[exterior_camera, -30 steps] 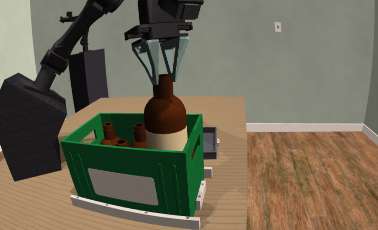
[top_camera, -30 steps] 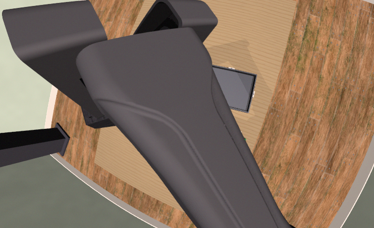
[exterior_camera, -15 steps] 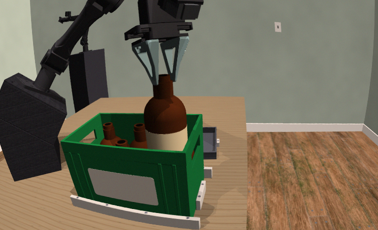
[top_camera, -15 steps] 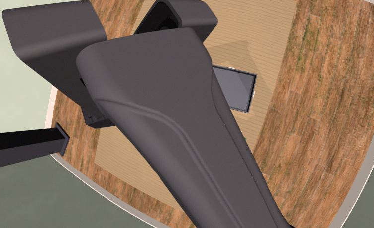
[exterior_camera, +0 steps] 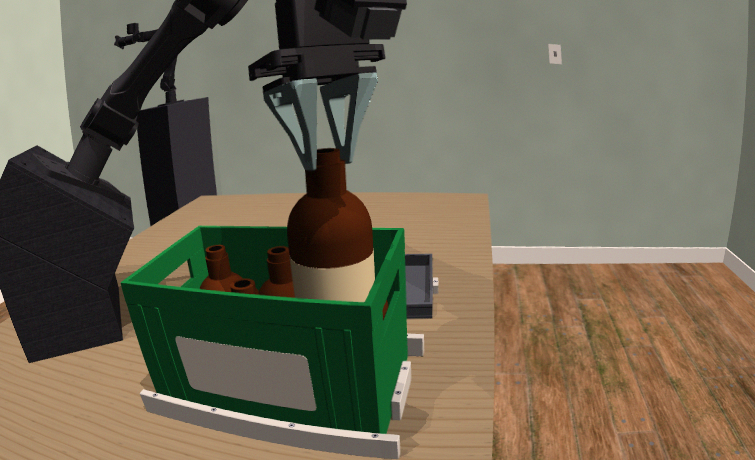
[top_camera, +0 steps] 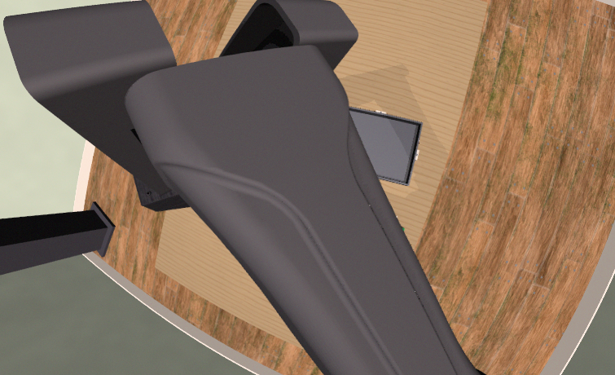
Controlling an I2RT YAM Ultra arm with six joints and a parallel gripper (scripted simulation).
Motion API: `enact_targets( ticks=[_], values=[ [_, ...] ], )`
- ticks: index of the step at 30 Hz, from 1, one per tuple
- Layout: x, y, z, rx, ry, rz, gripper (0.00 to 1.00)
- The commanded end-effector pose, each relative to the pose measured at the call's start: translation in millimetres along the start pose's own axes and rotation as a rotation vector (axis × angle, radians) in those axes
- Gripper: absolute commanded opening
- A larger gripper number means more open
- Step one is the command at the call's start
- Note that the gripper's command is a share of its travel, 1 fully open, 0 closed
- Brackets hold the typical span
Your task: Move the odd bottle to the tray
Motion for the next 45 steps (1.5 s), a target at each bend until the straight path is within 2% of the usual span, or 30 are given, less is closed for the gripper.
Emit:
enact_targets(
  ticks=[1,6,11,17,21,45],
  values=[
    [-20.3,-7.1,-10.1,0.007,0.011,-0.053,0.0],
    [-19.8,-6.7,-11.8,0.012,0.01,-0.046,0.0],
    [-28.8,-6.1,-6.5,0.0,0.011,-0.061,0.0],
    [-25.5,-7.0,-14.0,0.014,0.009,-0.042,0.0],
    [-35.8,-6.6,-10.4,0.005,0.01,-0.054,0.0],
    [-53.7,-6.9,-13.7,0.007,0.01,-0.052,0.0]
  ],
)
Point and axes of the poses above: the point where the finger pads meet when closed, its own x axis out along the fingers, its own z axis across the jaws, y = z × x, the point moved 10 cm from there along -x, back along the fingers, and after that the axes turned 15 degrees about -x, right-handed, at the moved point
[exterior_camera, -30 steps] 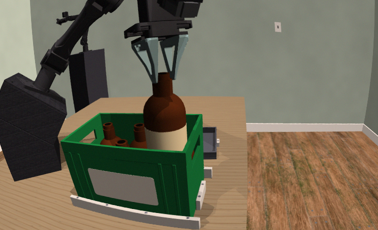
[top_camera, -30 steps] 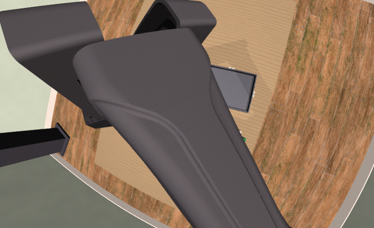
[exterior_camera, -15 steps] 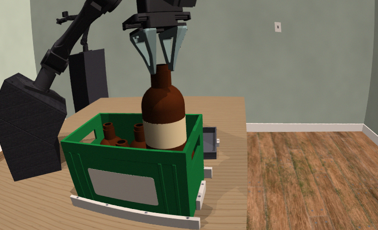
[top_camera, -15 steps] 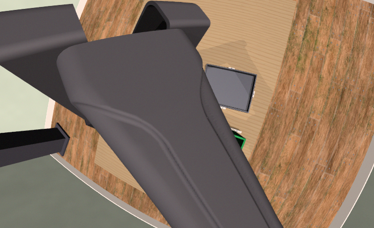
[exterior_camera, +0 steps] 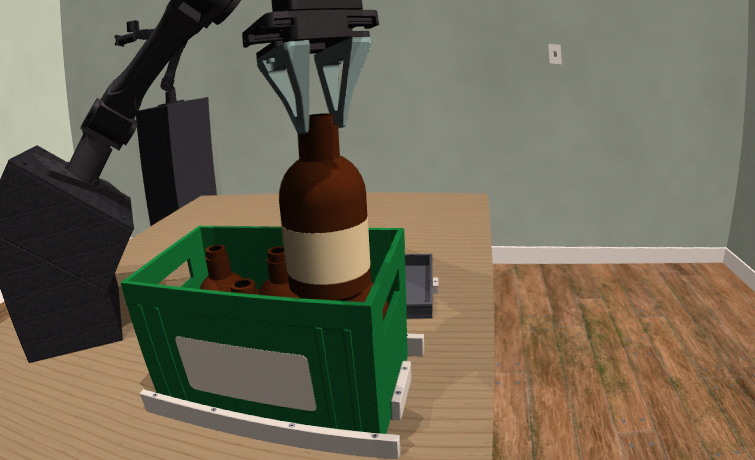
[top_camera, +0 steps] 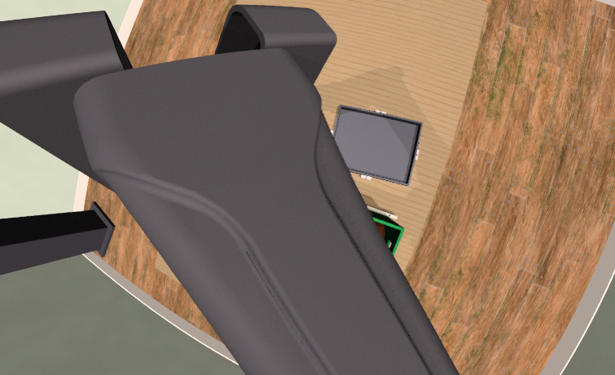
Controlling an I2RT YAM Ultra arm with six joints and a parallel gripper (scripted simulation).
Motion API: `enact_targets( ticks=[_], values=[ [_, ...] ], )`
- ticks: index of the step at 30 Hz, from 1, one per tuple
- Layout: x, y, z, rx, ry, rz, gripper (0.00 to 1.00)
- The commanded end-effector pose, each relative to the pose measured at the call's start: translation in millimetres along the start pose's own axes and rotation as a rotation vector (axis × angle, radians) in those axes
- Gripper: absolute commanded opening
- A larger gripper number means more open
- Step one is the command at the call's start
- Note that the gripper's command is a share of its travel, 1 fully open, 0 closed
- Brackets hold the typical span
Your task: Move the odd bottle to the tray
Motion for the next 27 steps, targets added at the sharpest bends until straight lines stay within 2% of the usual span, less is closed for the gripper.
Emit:
enact_targets(
  ticks=[1,27],
  values=[
    [-21.9,-3.7,-8.6,0.005,0.01,-0.046,0.0],
    [-26.3,-5.5,-6.7,-0.01,0.015,-0.066,0.0]
  ],
)
Point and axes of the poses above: the point where the finger pads meet when closed, its own x axis out along the fingers, its own z axis across the jaws, y = z × x, the point moved 10 cm from there along -x, back along the fingers, and after that the axes turned 15 degrees about -x, right-handed, at the moved point
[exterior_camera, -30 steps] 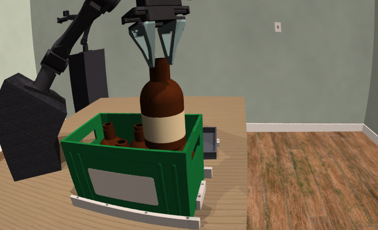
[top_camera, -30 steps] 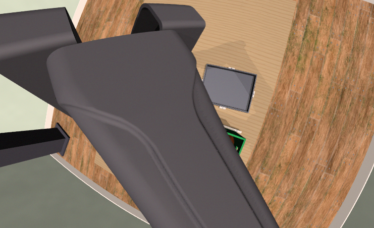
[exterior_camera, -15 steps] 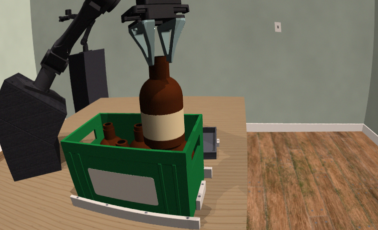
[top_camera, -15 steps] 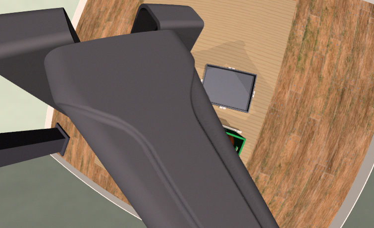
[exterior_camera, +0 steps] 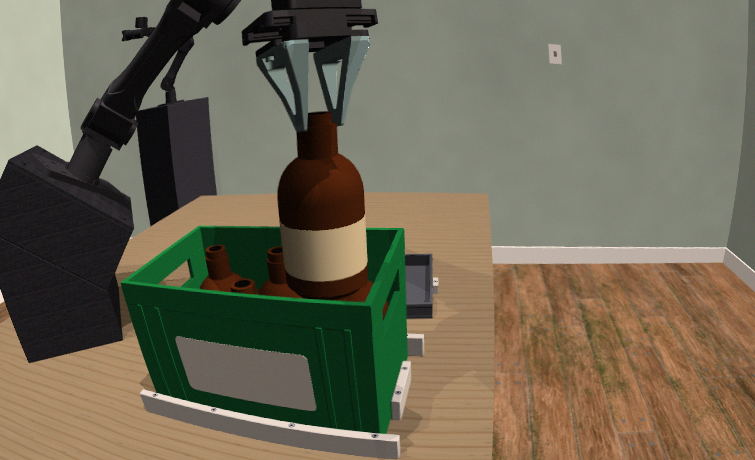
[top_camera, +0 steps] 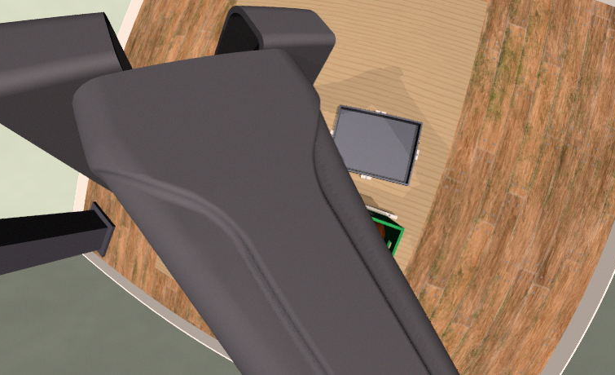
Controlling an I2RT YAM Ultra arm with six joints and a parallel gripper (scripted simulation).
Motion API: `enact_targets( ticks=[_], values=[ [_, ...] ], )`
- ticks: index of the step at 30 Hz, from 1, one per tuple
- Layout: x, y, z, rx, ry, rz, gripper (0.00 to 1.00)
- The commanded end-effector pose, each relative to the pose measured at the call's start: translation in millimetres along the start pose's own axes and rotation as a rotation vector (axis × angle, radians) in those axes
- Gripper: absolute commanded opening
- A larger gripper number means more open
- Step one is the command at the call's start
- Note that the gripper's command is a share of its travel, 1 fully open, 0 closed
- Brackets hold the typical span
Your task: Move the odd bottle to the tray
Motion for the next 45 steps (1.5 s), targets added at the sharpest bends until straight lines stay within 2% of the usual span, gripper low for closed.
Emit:
enact_targets(
  ticks=[1,40,45],
  values=[
    [-24.6,-6.4,-7.2,-0.011,0.017,-0.075,0.0],
    [-24.5,-6.4,-7.2,-0.01,0.017,-0.075,0.0],
    [-19.5,-5.3,-11.9,0.009,0.013,-0.048,0.0]
  ],
)
Point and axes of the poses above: the point where the finger pads meet when closed, its own x axis out along the fingers, its own z axis across the jaws, y = z × x, the point moved 10 cm from there along -x, back along the fingers, and after that the axes turned 15 degrees about -x, right-handed, at the moved point
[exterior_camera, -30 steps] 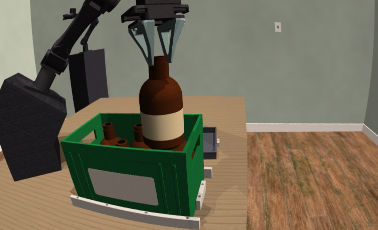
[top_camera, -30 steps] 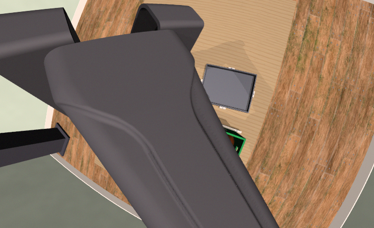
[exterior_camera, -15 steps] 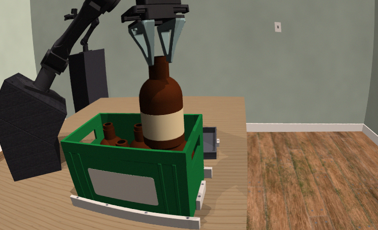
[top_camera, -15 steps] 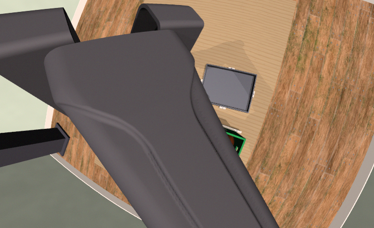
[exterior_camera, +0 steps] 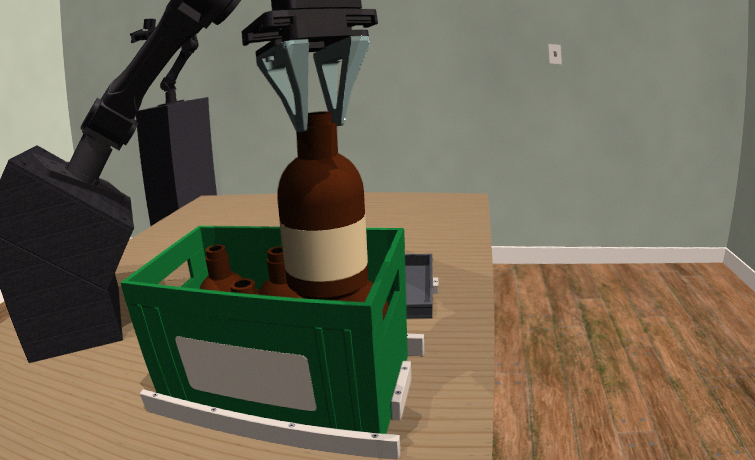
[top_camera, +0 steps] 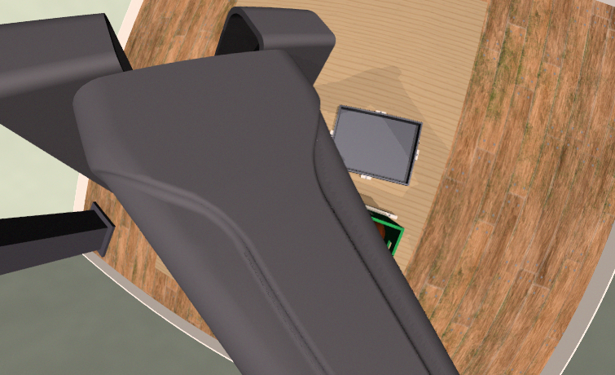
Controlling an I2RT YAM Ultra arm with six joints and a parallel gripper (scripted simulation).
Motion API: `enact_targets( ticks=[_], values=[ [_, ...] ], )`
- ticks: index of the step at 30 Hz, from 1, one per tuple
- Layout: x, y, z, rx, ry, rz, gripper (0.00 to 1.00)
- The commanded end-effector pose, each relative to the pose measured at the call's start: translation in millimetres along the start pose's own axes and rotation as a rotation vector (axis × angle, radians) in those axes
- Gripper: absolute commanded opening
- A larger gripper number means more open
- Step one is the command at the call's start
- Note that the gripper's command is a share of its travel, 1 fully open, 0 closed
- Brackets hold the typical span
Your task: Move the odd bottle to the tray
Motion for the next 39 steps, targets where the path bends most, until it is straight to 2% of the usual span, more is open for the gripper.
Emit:
enact_targets(
  ticks=[1,4,12,13,14,23,39],
  values=[
    [-20.1,-5.4,-11.9,0.01,0.013,-0.049,0.0],
    [-26.0,-5.2,-9.2,0.004,0.012,-0.057,0.0],
    [-29.5,-6.5,-12.3,0.01,0.011,-0.049,0.0],
    [-37.4,-5.5,-6.9,-0.001,0.013,-0.064,0.0],
    [-31.7,-6.8,-12.3,0.01,0.01,-0.049,0.0],
    [-42.4,-6.5,-8.7,0.002,0.014,-0.059,0.0],
    [-41.7,-6.7,-9.7,0.004,0.015,-0.057,0.0]
  ],
)
Point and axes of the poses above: the point where the finger pads meet when closed, its own x axis out along the fingers, its own z axis across the jaws, y = z × x, the point moved 10 cm from there along -x, back along the fingers, and after that the axes turned 15 degrees about -x, right-handed, at the moved point
